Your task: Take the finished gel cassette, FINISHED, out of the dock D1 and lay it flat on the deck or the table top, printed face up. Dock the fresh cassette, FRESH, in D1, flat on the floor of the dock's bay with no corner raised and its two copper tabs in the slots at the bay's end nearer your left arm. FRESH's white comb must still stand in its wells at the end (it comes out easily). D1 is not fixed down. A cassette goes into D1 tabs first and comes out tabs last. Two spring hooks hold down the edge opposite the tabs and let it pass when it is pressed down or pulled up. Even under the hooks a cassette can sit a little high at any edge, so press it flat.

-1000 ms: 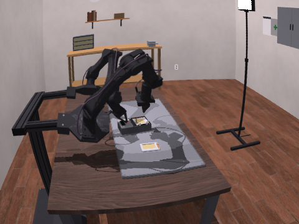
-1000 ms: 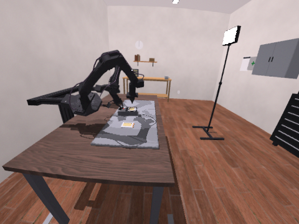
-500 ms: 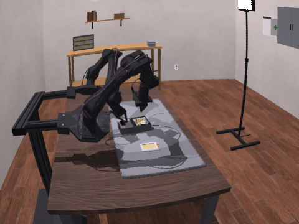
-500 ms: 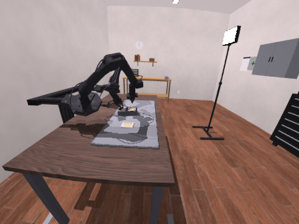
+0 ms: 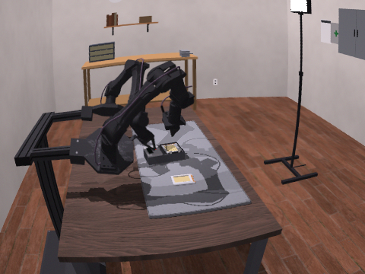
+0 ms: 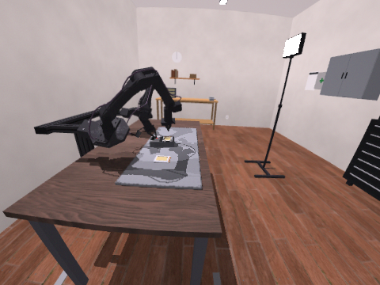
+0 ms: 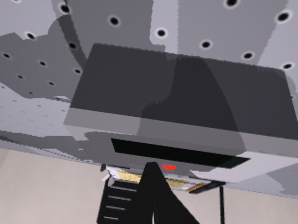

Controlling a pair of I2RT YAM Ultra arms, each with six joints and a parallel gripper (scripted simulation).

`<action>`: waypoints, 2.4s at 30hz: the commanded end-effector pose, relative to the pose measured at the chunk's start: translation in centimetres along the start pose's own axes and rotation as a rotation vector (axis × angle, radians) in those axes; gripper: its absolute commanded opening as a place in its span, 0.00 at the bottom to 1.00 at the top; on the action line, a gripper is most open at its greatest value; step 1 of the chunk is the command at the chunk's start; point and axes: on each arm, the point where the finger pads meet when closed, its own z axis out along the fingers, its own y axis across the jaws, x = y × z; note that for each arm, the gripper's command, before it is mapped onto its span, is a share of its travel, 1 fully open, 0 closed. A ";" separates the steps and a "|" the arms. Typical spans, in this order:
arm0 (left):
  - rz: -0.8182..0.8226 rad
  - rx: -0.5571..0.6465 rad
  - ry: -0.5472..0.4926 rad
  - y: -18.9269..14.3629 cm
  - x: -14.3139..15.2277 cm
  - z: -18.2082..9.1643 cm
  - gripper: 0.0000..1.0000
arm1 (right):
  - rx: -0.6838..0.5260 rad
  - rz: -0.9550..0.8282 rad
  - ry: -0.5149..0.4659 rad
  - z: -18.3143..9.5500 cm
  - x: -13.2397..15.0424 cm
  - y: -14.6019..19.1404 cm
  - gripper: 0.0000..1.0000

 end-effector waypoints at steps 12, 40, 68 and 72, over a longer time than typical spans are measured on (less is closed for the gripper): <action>0.106 0.095 -0.162 -3.5 -4.7 2.4 0.00 | 0.028 0.017 -0.024 -2.0 0.2 -0.3 0.00; 0.106 0.095 -0.162 -3.5 -4.7 2.4 0.00 | 0.027 0.007 -0.015 -2.3 0.9 0.1 0.00; 0.106 0.095 -0.162 -3.5 -4.7 2.4 0.00 | 0.015 0.018 -0.003 -2.1 0.9 0.1 0.98; 0.106 0.095 -0.162 -3.5 -4.7 2.4 0.00 | 0.015 0.018 -0.003 -1.6 1.0 0.1 0.98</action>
